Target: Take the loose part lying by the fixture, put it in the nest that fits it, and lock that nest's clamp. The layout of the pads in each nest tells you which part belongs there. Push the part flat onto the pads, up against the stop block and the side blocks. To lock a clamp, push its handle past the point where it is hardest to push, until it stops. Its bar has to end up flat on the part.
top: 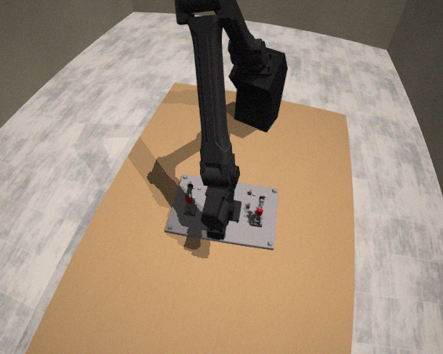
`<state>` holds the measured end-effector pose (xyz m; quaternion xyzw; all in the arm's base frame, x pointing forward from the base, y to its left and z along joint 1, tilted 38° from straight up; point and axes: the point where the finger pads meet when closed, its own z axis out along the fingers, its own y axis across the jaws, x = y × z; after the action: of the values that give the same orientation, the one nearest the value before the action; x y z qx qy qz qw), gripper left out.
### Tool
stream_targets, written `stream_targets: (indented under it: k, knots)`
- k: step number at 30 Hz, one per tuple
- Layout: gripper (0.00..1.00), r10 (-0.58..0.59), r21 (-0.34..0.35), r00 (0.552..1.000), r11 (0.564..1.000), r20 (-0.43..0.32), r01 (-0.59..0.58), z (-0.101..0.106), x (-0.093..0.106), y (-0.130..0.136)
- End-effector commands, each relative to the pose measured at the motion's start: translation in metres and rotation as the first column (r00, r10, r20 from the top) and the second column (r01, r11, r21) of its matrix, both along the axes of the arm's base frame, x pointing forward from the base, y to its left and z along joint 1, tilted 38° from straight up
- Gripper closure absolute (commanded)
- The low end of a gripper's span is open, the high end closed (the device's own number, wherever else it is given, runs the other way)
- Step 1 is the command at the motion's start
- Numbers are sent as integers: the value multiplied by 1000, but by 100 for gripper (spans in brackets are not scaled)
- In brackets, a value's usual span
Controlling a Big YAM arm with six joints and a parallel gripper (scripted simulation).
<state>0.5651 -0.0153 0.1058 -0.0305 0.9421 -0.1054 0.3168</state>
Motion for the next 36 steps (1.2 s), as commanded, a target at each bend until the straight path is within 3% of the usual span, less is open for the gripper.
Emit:
stream_targets:
  k: [1,3,4,18,29,36]
  knots:
    - [100,-3,-2,999,1000,-39,3,-13,-6,2]
    - [100,-3,-2,999,1000,-39,3,-13,-6,2]
    - [100,-3,2,1000,1000,-2,4,8,-7,3]
    - [100,1,3,1000,1000,-2,-1,46,-37,15]
    - [100,-8,4,1000,1000,-2,8,61,-49,14]
    - [100,-3,2,1000,1000,-11,3,57,-49,15]
